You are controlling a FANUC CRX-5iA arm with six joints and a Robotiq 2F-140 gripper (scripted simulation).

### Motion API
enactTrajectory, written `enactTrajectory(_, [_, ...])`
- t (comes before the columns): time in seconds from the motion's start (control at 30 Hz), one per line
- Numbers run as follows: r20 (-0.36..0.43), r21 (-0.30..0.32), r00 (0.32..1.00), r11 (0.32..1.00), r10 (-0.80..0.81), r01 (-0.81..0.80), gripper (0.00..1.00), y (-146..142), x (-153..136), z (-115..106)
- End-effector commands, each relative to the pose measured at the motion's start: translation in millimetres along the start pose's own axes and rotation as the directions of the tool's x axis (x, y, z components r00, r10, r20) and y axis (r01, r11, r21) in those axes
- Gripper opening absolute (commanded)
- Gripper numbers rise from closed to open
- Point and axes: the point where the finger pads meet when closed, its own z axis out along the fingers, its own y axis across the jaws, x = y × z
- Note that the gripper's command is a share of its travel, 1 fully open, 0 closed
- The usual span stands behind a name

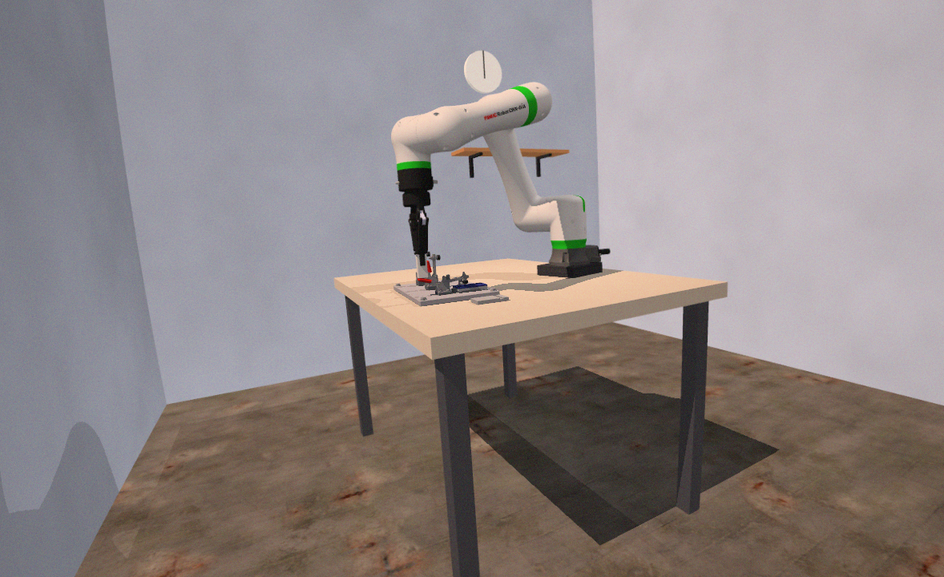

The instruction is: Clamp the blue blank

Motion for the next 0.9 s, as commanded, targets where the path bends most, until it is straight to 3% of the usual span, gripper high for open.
enactTrajectory(0.0, [0.000,0.000,1.000,1.000,0.000,0.000,0.00,0.0,0.2,0.3])
enactTrajectory(0.87, [0.000,0.000,1.000,1.000,0.000,0.000,0.00,0.0,0.2,3.7])
